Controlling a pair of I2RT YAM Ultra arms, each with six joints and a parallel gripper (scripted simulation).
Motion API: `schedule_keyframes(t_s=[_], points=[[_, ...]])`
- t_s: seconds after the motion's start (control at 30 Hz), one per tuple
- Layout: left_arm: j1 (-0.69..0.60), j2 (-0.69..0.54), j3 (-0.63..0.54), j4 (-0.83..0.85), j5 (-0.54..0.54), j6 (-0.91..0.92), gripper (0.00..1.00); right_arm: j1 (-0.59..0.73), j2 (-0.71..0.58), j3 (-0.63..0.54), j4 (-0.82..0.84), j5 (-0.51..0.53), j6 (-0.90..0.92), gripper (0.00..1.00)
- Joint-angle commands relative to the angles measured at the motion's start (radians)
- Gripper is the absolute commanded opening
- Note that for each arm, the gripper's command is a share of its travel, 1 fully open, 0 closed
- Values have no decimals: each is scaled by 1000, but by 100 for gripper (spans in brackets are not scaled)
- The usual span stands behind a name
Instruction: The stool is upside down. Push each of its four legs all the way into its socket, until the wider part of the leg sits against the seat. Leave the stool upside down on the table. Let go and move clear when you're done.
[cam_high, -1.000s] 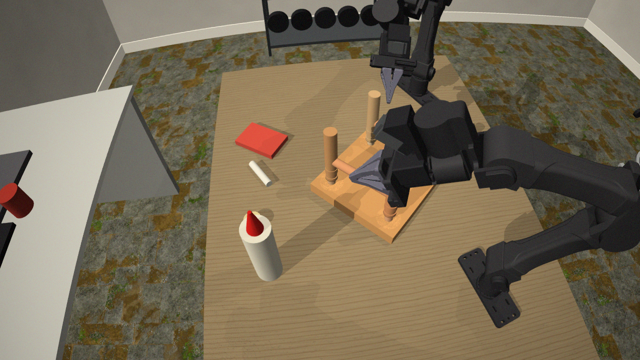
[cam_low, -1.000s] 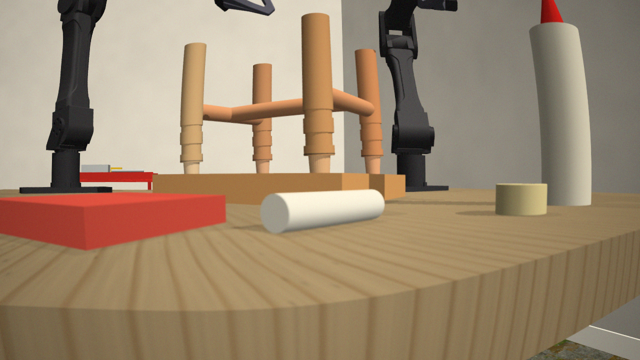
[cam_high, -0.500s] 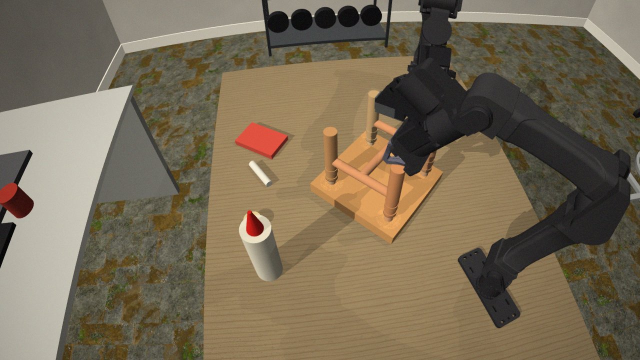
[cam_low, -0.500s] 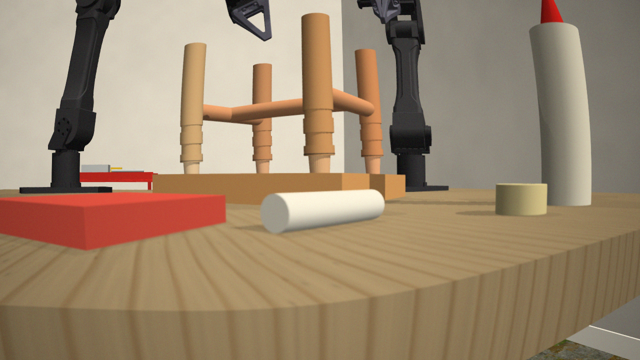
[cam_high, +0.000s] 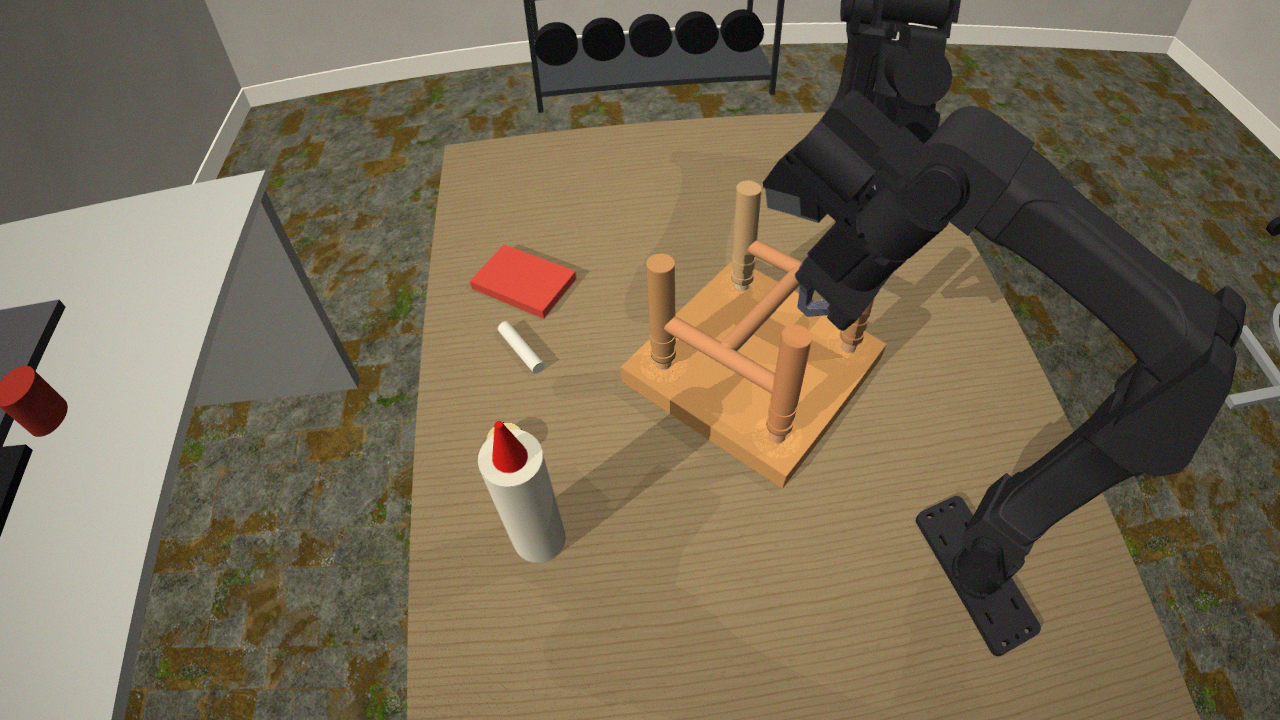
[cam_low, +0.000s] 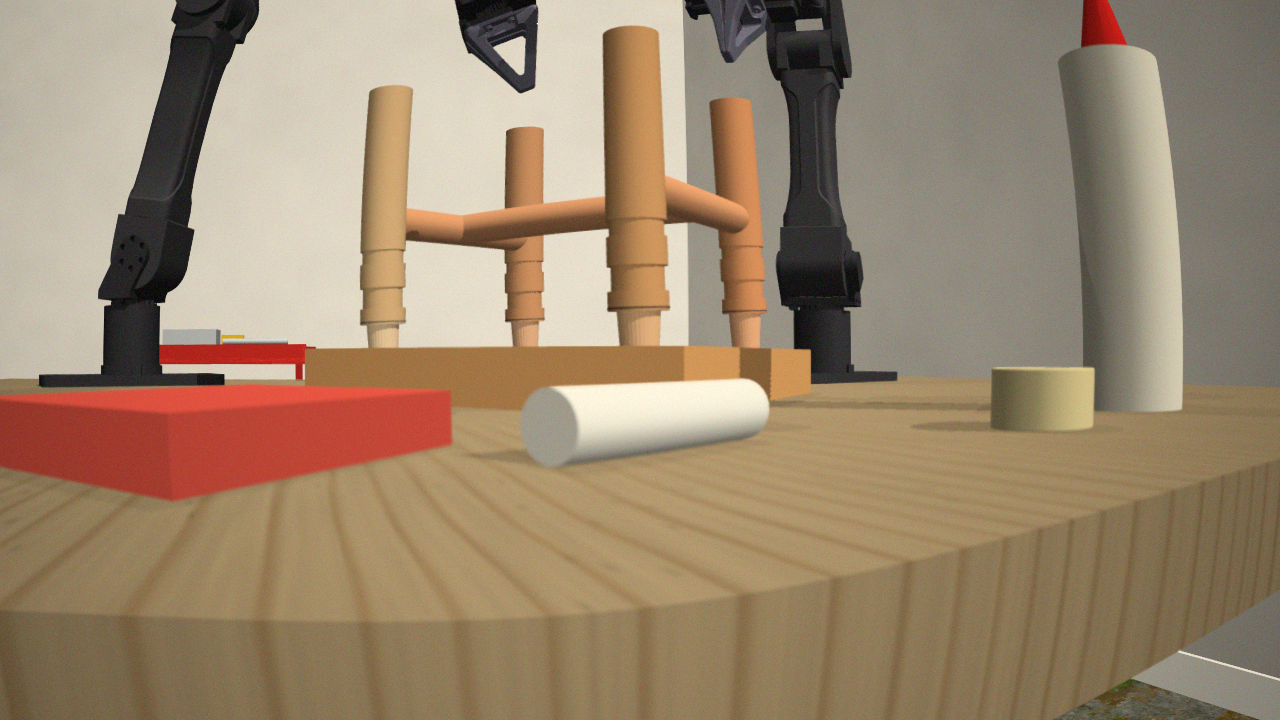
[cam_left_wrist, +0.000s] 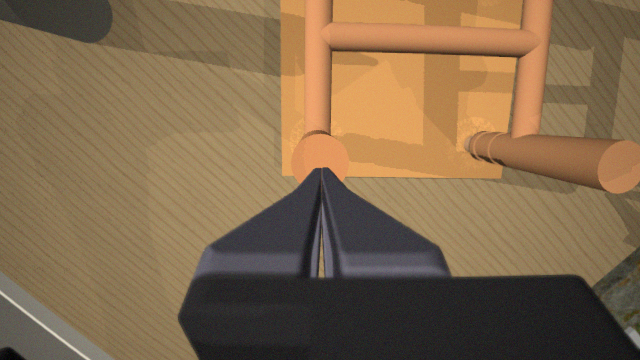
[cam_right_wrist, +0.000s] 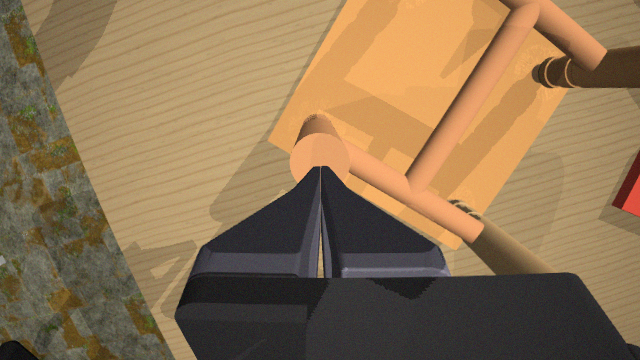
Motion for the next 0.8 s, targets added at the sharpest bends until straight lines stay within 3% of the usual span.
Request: schedule_keyframes(t_s=[0.0,0.77], points=[[-9,-25,-7,19,11,0,0,18,-34,40,-17,-7,-4,0],[13,-70,-169,139,-3,9,0,1,-22,47,-17,-2,-3,0]])
